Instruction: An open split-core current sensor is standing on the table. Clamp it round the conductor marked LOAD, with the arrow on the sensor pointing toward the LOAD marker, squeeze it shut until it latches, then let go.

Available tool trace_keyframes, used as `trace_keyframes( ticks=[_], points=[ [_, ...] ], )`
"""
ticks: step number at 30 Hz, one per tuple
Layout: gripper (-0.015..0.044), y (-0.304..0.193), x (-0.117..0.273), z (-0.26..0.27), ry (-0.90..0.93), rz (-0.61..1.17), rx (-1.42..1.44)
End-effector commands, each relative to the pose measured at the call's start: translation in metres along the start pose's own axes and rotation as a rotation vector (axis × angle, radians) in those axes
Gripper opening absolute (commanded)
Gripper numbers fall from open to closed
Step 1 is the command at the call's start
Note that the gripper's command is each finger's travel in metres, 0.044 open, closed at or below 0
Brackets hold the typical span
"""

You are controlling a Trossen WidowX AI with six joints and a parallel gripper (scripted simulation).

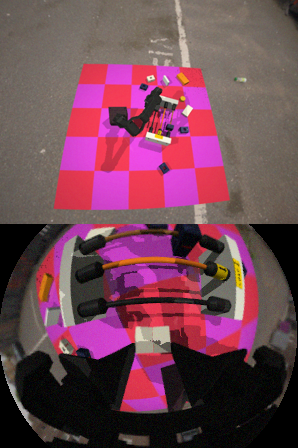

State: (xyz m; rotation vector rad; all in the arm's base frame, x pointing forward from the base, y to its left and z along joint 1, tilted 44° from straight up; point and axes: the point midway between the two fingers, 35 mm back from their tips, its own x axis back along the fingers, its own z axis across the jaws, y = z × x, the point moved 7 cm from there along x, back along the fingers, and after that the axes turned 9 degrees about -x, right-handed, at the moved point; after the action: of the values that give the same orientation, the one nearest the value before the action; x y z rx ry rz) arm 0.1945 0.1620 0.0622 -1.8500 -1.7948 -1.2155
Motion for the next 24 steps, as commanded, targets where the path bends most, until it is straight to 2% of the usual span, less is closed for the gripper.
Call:
trace_keyframes(
  ticks=[1,7,14,24],
  points=[
    [0.0000,0.000,0.027,-0.001,0.007,0.003,-0.007],
    [0.0000,-0.003,0.057,-0.006,0.001,0.002,-0.006],
    [0.0000,0.000,0.059,-0.005,0.002,0.002,0.042],
    [0.0000,0.022,0.061,0.003,0.008,0.002,0.323]
  ],
)
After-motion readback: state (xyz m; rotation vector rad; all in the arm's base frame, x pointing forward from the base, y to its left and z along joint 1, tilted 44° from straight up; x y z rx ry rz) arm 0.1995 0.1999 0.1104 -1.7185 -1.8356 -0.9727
